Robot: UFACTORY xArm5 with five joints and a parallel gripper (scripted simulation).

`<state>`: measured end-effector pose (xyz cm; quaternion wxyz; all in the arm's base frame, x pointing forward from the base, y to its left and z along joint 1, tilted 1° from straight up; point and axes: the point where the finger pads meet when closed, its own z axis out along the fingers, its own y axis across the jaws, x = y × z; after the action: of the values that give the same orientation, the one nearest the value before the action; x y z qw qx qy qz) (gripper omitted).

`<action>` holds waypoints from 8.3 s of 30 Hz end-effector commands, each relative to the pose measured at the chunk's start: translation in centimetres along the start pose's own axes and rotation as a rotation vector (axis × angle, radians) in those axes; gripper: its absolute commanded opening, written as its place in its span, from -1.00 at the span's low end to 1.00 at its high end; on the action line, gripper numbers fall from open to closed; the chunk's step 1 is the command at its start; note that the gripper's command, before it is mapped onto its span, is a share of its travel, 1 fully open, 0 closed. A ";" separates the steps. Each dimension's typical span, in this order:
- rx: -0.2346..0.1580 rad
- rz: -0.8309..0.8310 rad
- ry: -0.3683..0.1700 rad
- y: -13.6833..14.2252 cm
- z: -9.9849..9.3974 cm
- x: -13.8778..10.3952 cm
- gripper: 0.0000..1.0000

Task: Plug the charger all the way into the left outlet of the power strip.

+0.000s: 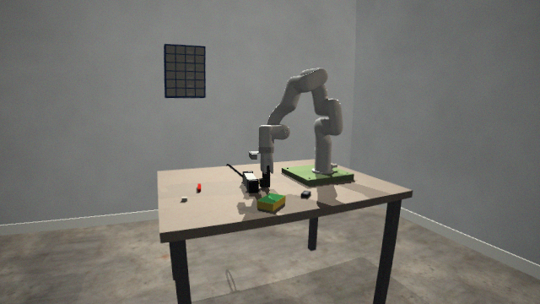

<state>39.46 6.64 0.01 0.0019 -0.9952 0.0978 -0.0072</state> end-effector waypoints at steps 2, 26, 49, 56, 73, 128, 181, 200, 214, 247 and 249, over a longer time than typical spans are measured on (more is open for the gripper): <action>0.001 0.000 0.003 -0.1 -0.1 0.1 -1.00; 0.001 0.000 0.003 -0.1 -0.1 0.1 -1.00; 0.001 0.000 0.003 -0.1 -0.1 0.1 -1.00; 0.001 0.000 0.003 -0.1 -0.1 0.1 -1.00; 0.001 0.000 0.003 -0.1 -0.1 0.2 -1.00; 0.001 0.000 0.004 0.0 -0.1 1.5 -1.00; 0.001 0.000 0.004 -0.1 -0.1 2.5 -1.00; 0.000 0.000 0.002 0.0 -0.1 2.4 -0.13; 0.000 0.000 0.002 0.0 -0.1 2.4 -0.13; 0.000 0.000 0.002 0.0 -6.9 2.4 -0.13; 0.000 0.000 0.002 0.0 -7.6 2.4 -0.13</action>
<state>41.67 6.17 6.38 0.0016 -0.9952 0.0977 -0.0066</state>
